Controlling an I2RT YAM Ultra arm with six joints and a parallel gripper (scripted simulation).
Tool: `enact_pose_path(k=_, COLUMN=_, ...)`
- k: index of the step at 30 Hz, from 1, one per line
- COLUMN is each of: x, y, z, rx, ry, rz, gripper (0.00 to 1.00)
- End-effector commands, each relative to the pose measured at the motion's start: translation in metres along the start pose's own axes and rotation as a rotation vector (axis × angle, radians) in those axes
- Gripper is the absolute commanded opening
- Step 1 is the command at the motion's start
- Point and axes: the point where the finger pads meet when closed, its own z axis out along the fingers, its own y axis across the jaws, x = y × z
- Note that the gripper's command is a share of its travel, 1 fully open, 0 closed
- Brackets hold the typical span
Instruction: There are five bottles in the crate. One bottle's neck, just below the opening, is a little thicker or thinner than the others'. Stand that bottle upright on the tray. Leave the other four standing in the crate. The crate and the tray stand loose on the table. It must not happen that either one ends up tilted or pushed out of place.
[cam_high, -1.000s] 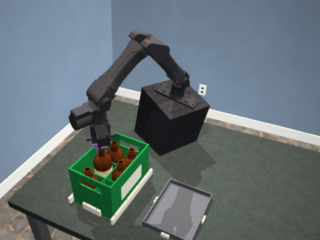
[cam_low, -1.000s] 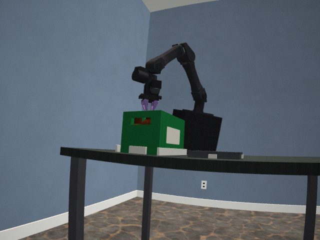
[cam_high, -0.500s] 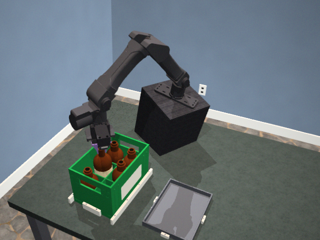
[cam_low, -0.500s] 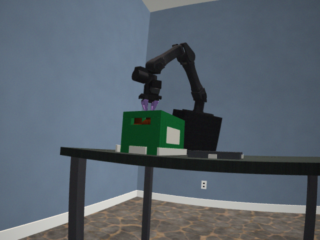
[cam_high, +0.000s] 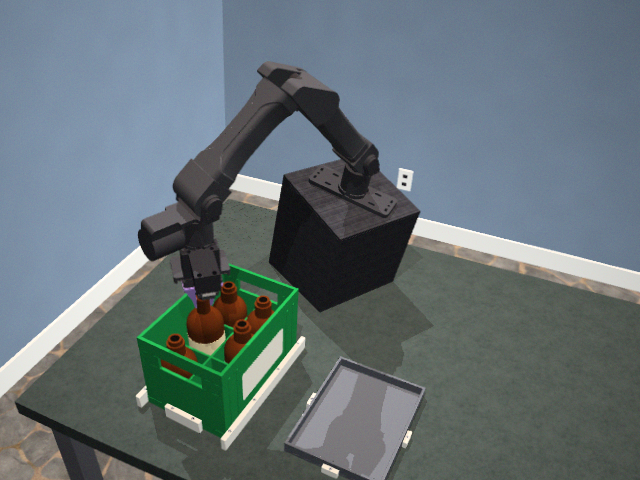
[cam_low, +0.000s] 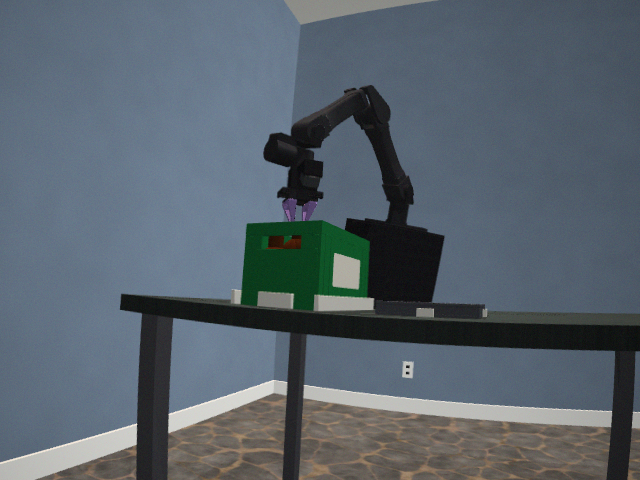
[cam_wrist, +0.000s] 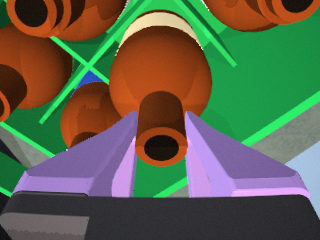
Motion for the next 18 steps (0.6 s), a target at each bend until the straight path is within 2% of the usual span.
enact_pose_path(k=1, x=0.004, y=0.003, z=-0.016, rx=0.003, ry=-0.013, rz=0.01, gripper=0.0)
enact_pose_path(k=9, x=0.004, y=0.003, z=-0.018, rx=0.003, ry=-0.013, rz=0.009, gripper=0.0)
enact_pose_path(k=18, x=-0.002, y=-0.008, z=-0.03, rx=0.034, ry=-0.027, rz=0.001, gripper=0.0)
